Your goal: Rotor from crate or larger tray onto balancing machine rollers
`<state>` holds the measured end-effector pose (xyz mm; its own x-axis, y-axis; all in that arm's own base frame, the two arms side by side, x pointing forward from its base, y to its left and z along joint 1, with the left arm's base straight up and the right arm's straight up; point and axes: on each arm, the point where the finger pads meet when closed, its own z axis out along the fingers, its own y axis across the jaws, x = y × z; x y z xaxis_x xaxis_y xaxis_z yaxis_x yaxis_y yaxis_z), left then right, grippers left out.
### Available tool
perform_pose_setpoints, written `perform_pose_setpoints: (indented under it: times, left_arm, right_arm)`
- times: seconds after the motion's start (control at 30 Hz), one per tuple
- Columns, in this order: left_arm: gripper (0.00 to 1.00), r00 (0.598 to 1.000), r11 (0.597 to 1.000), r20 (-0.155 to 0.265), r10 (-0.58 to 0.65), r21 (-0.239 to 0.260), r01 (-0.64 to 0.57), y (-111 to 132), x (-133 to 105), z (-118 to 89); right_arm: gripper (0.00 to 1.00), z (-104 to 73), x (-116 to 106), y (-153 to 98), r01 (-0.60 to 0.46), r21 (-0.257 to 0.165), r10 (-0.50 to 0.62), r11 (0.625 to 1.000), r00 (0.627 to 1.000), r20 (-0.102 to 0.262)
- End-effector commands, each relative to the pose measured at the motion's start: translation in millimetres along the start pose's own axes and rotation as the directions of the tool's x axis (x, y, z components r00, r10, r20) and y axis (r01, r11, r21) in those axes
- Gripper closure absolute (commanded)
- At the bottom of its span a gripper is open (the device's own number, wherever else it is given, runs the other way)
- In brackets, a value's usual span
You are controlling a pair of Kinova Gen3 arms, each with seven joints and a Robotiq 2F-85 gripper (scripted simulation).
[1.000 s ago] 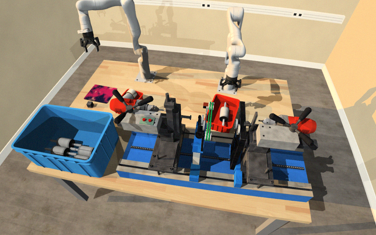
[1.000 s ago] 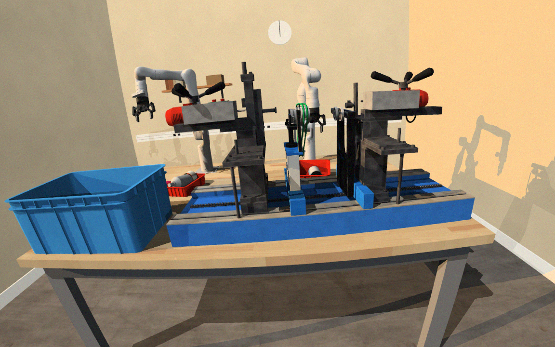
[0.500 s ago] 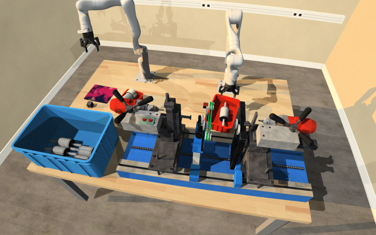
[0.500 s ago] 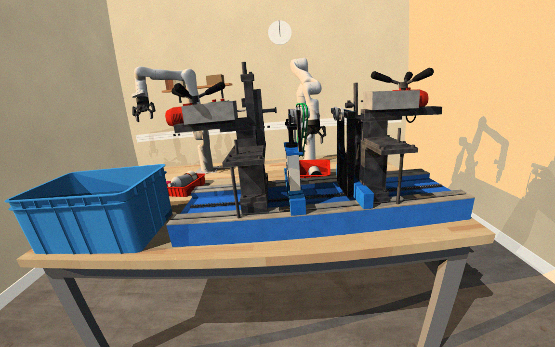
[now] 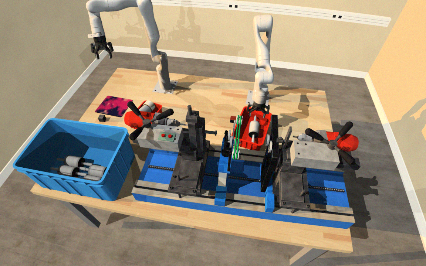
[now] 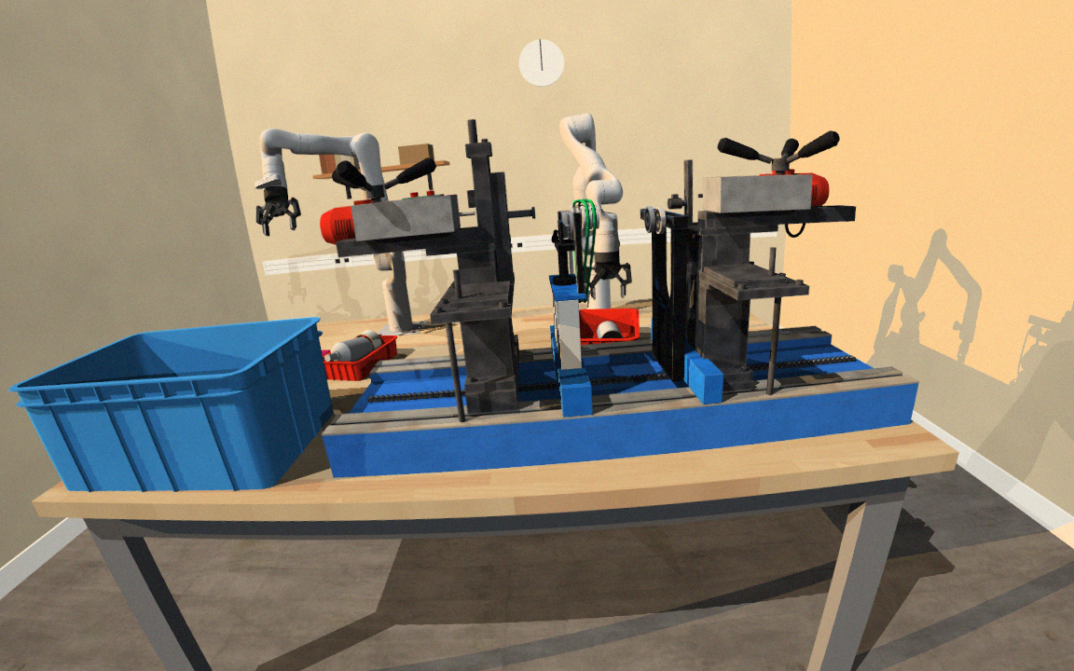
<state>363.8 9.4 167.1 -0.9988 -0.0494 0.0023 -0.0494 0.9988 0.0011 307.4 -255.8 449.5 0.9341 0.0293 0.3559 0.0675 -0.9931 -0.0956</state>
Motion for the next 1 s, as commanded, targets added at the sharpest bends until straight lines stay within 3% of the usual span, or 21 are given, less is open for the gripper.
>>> perform_pose_setpoints:
  times: [0.0, 0.53, 0.97]
  left_arm:
    - [0.056, 1.0, 1.0, 0.002, 0.001, 0.001, -0.001, 0, -1, 16]
    - [0.056, 1.0, 1.0, 0.002, 0.001, 0.001, -0.001, 0, -1, 50]
    - [0.056, 1.0, 1.0, 0.002, 0.001, 0.001, -0.001, 0, -1, 57]
  right_arm:
    - [0.002, -0.5, 0, 0, 0.0, -0.001, 0.0, 1.0, 1.0, -0.001]
    - [0.002, -0.5, 0, 0, 0.0, -0.001, 0.0, 1.0, 1.0, -0.001]
    - [0.002, -0.5, 0, 0, 0.0, -0.001, 0.0, 1.0, 1.0, -0.001]
